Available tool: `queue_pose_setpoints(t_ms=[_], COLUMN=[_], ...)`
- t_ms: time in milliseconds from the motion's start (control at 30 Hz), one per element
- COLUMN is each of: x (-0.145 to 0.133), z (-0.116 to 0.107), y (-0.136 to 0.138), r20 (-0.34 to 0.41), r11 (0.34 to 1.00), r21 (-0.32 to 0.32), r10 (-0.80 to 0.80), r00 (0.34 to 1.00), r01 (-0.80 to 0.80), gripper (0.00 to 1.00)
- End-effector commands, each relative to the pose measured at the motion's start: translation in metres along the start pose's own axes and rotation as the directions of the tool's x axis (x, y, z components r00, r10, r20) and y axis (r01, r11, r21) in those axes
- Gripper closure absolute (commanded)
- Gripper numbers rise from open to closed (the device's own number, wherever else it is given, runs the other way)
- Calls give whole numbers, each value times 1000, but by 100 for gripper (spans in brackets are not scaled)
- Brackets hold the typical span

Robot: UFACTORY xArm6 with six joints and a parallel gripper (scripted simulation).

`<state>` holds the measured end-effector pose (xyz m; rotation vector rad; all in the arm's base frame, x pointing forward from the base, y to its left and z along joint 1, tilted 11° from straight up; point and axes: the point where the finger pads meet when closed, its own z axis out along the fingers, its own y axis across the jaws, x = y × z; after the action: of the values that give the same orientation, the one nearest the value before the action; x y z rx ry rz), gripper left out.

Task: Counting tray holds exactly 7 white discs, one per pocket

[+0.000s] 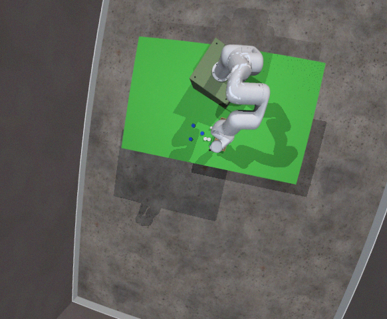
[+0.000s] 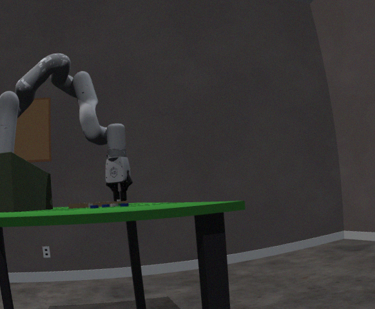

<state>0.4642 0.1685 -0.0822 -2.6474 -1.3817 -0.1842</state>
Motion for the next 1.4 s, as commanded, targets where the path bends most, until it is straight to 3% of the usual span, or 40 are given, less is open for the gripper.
queue_pose_setpoints(t_ms=[0,1133,1200,1333,1367], x=[1,1,2,1,1], z=[-1,-2,-8,-50,-50], y=[1,1,1,1,1], r20=[-3,-3,-4,-4,-4], r11=[1000,1000,1000,1000,1000], r21=[-2,-2,-2,-2,-2], r10=[0,0,0,0,0], r00=[1000,1000,1000,1000,1000], r01=[0,0,0,0,0], gripper=[53,53,53,53,53])
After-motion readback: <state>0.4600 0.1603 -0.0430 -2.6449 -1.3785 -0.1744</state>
